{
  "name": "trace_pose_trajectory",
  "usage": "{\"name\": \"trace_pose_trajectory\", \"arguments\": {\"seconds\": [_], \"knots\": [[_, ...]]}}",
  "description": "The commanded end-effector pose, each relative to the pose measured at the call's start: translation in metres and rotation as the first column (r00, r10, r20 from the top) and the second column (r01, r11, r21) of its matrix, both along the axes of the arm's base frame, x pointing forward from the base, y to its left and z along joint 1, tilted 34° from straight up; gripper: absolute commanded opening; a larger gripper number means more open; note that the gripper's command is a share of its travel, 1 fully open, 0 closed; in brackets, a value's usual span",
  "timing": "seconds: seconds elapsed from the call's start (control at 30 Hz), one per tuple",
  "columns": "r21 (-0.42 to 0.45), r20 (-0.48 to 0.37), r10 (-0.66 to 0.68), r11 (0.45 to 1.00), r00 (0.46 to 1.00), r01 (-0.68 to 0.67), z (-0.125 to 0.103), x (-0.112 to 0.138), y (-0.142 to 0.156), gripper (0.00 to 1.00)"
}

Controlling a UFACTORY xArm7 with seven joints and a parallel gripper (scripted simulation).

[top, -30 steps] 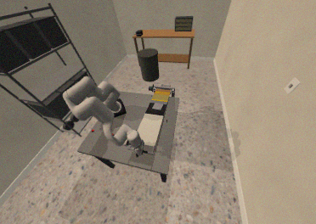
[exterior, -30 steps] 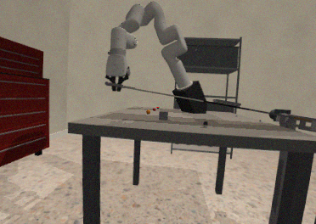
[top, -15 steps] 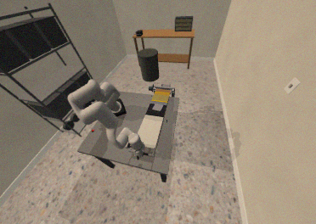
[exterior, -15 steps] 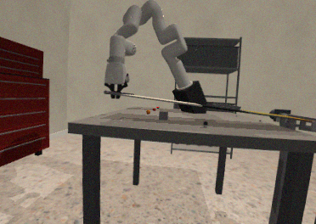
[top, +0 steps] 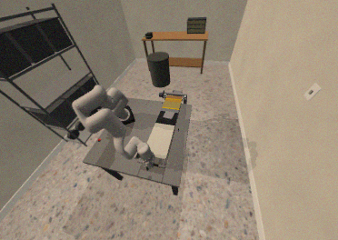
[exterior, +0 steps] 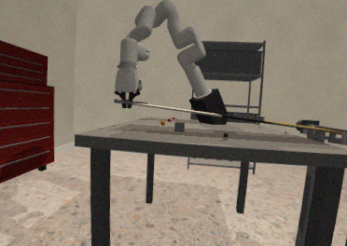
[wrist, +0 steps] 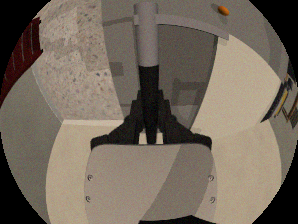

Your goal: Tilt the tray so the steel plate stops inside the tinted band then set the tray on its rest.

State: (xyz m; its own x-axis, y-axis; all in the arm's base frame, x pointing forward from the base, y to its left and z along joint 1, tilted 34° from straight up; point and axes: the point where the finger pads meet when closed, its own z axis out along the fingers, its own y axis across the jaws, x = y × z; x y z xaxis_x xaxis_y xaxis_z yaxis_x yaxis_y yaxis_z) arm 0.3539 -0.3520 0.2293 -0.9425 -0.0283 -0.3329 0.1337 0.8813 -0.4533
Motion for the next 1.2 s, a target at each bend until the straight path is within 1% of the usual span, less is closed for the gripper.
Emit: {"name": "trace_pose_trajectory", "arguments": {"seconds": [0.0,0.03,0.07,0.1,0.13,0.2,0.23,0.27,0.43,0.47,1.0,1.07,1.13,1.17], "knots": [[-0.002,0.005,0.002,1.000,1.000,-0.001,0.046,-0.016,0.033,0.00],[-0.002,0.005,0.002,1.000,1.000,-0.001,0.056,-0.020,0.042,0.00],[-0.002,0.005,0.002,1.000,1.000,-0.001,0.060,-0.021,0.045,0.00],[-0.002,0.005,0.002,1.000,1.000,-0.001,0.056,-0.020,0.042,0.00],[-0.002,0.005,0.002,1.000,1.000,-0.001,0.046,-0.016,0.033,0.00],[-0.002,0.005,0.002,1.000,1.000,-0.001,0.017,-0.005,0.011,0.00],[-0.002,0.005,0.002,1.000,1.000,-0.001,0.006,-0.001,0.003,0.00],[-0.002,0.005,0.002,1.000,1.000,-0.001,0.002,0.001,0.000,0.00],[-0.002,0.005,0.002,1.000,1.000,-0.001,0.002,0.001,0.000,0.00],[-0.002,0.005,0.002,1.000,1.000,-0.001,-0.002,0.003,-0.003,0.00],[-0.002,0.005,0.002,1.000,1.000,-0.001,-0.003,0.003,-0.004,0.00],[-0.002,0.005,0.002,1.000,1.000,-0.001,0.016,-0.004,0.010,0.00],[-0.002,0.005,0.002,1.000,1.000,-0.001,0.045,-0.015,0.032,0.00],[-0.002,0.005,0.002,1.000,1.000,-0.001,0.055,-0.019,0.041,0.00]]}}
